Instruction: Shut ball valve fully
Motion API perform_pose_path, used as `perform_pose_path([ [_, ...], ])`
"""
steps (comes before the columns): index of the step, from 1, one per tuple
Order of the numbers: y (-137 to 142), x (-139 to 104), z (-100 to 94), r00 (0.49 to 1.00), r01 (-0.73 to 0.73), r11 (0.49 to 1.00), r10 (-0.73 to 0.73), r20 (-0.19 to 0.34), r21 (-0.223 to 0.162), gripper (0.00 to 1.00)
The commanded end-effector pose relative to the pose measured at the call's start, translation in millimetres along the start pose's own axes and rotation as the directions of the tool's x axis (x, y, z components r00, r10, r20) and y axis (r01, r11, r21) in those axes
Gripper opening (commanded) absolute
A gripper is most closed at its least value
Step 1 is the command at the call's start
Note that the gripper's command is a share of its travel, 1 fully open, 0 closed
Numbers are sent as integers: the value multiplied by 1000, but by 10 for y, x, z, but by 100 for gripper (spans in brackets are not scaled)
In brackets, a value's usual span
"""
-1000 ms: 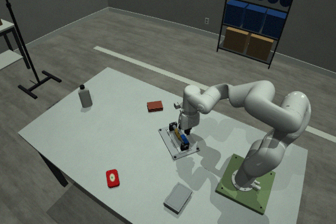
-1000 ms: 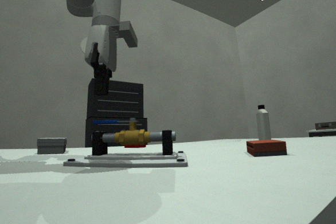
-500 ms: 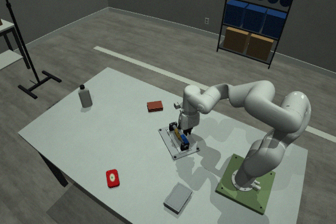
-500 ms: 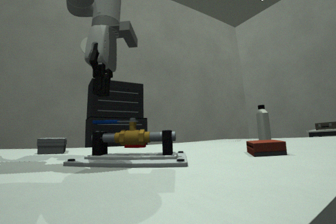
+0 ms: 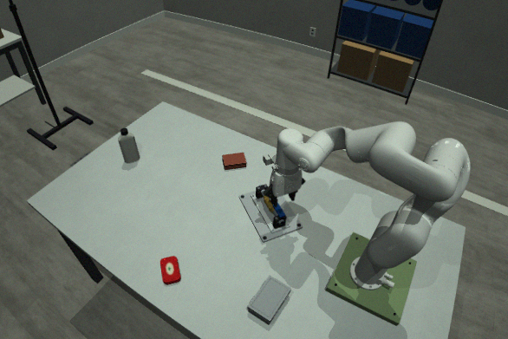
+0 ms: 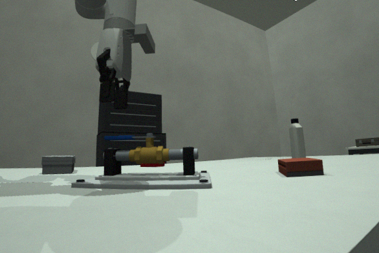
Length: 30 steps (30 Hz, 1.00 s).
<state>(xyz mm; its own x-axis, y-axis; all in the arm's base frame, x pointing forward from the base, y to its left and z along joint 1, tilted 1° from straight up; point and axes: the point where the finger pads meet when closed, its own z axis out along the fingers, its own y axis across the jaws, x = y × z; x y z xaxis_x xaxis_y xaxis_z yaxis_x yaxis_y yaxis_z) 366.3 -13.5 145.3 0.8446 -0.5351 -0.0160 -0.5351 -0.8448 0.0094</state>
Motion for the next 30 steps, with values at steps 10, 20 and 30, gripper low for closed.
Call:
perform_pose_path([
  [10,-6,10,-12,1000,0,1000,0,-3,2,69],
  [20,-6,10,-12,1000,0,1000,0,-3,2,69],
  [30,-6,9,15,1000,0,1000,0,-3,2,69],
])
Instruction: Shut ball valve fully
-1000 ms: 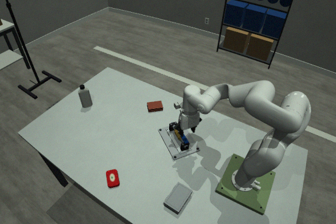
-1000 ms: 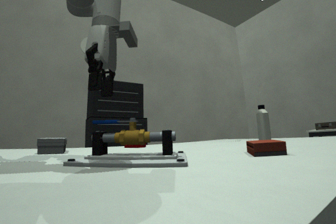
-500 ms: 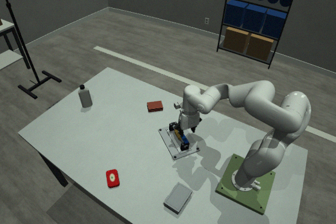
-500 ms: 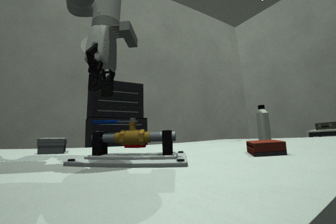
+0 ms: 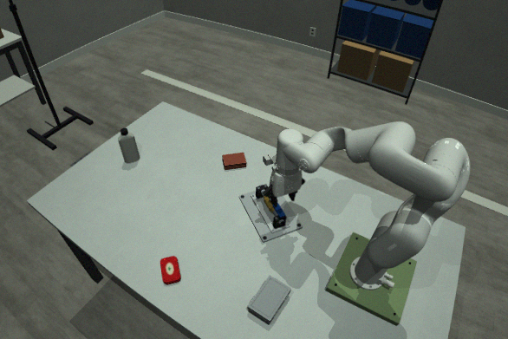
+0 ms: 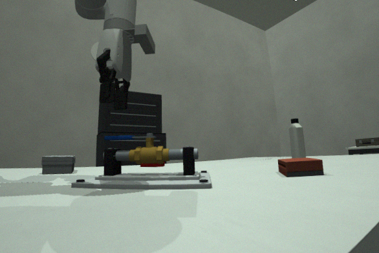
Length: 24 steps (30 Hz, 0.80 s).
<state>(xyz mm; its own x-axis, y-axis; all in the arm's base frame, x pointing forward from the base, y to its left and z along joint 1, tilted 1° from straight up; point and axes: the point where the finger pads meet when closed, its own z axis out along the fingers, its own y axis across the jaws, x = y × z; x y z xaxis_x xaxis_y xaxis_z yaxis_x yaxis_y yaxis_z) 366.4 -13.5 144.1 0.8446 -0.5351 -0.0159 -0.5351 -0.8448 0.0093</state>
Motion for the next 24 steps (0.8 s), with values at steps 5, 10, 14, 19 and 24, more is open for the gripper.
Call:
perform_pose_path([
  [5,-5,8,47,1000,0,1000,0,-3,2,69],
  [10,-5,8,113,1000,0,1000,0,-3,2,69],
  [14,-5,8,145,1000,0,1000,0,-3,2,69],
  [19,-6,8,231,1000,0,1000,0,-3,2,69],
  [24,-7,9,320,1000,0,1000,0,-3,2,69],
])
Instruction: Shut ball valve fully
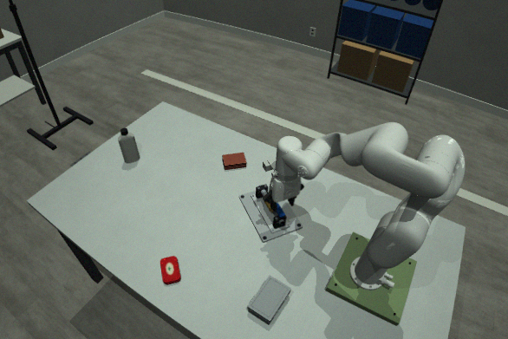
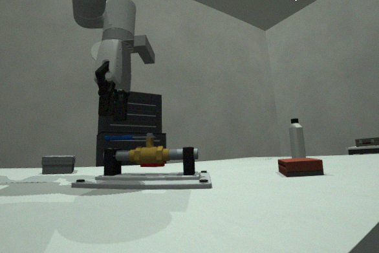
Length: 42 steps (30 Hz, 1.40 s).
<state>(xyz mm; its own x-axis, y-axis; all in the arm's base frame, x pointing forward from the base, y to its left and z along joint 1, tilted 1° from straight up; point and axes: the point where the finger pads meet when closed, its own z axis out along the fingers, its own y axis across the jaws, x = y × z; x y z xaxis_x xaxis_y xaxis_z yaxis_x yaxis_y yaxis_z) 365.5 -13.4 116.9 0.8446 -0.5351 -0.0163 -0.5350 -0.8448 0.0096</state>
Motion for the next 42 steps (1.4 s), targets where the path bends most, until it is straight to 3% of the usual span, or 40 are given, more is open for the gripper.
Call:
perform_pose_path([
  [1,-7,12,65,1000,0,1000,0,-3,2,69],
  [19,-9,13,259,1000,0,1000,0,-3,2,69],
  [42,-9,13,279,1000,0,1000,0,-3,2,69],
])
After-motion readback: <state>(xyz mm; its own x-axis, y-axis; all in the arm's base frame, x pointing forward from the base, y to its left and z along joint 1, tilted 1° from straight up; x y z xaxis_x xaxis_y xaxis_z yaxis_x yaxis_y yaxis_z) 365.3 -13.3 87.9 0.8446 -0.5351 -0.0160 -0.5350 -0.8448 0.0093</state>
